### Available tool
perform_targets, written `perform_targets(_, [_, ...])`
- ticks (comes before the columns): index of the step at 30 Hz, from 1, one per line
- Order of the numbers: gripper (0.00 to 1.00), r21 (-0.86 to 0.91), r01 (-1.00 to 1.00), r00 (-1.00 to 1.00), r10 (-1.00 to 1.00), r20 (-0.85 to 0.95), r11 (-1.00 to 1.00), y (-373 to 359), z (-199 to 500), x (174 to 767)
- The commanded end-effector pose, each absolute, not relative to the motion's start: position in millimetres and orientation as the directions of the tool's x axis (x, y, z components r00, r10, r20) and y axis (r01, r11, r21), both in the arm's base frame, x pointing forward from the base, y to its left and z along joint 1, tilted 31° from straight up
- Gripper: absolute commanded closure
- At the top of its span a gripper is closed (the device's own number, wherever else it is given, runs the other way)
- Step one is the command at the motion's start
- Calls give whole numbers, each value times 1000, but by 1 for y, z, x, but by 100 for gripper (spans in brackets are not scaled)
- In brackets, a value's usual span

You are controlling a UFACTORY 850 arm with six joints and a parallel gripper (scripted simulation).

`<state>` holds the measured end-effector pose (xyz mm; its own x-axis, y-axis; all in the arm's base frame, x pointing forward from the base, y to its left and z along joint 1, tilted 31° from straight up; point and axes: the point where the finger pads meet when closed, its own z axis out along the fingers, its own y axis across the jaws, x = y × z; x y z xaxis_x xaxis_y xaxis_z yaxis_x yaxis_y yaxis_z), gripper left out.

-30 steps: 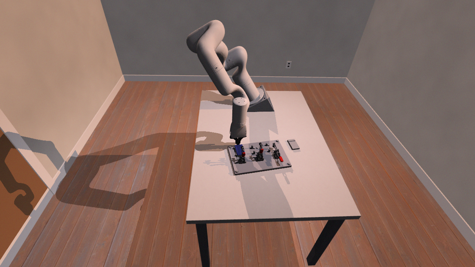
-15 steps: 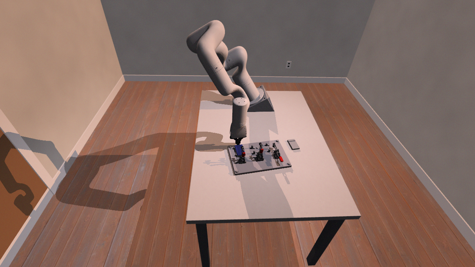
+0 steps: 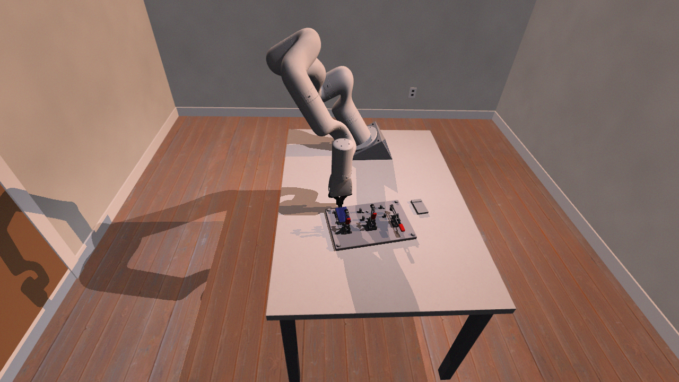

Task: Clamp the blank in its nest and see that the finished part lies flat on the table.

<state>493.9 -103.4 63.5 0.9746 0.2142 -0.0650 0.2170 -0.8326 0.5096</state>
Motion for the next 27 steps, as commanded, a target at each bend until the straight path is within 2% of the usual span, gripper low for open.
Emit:
perform_targets(1, [100, 510, 217, 975, 215, -64, -833, -105, 65, 487])
perform_targets(27, [100, 510, 217, 975, 215, -64, -833, -85, 99, 480])
